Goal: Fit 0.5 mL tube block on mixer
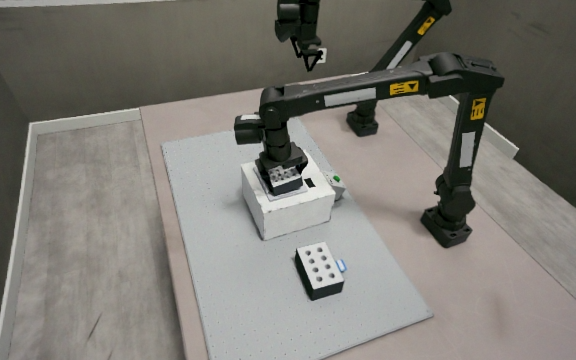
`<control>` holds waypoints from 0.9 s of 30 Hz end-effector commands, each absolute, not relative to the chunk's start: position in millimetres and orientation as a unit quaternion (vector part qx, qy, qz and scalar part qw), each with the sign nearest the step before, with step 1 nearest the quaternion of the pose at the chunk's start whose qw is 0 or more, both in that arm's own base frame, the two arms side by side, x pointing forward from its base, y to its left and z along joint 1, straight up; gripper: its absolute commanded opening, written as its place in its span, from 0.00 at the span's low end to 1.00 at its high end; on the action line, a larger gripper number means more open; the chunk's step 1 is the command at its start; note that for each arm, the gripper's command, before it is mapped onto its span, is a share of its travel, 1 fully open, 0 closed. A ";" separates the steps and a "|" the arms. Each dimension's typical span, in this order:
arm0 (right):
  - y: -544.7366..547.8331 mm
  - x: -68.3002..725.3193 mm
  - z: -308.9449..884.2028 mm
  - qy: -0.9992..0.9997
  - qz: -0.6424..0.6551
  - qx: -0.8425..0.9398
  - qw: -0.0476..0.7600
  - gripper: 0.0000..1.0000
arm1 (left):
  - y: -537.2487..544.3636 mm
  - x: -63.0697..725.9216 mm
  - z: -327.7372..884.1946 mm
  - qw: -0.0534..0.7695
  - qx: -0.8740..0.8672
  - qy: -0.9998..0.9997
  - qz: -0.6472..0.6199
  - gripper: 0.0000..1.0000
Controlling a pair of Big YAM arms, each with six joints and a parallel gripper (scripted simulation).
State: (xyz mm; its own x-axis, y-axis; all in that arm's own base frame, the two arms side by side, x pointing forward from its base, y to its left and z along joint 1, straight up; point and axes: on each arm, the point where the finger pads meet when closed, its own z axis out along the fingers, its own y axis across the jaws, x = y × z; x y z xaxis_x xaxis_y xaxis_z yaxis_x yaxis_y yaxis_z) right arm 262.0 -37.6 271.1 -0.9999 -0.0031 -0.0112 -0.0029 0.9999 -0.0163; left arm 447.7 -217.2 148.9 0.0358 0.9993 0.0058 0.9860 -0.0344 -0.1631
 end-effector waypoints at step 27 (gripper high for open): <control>-37.4 265.8 278.7 1.000 -0.011 0.001 0.019 1.00 | -225.4 466.7 205.6 0.001 -0.719 -0.694 0.037 0.00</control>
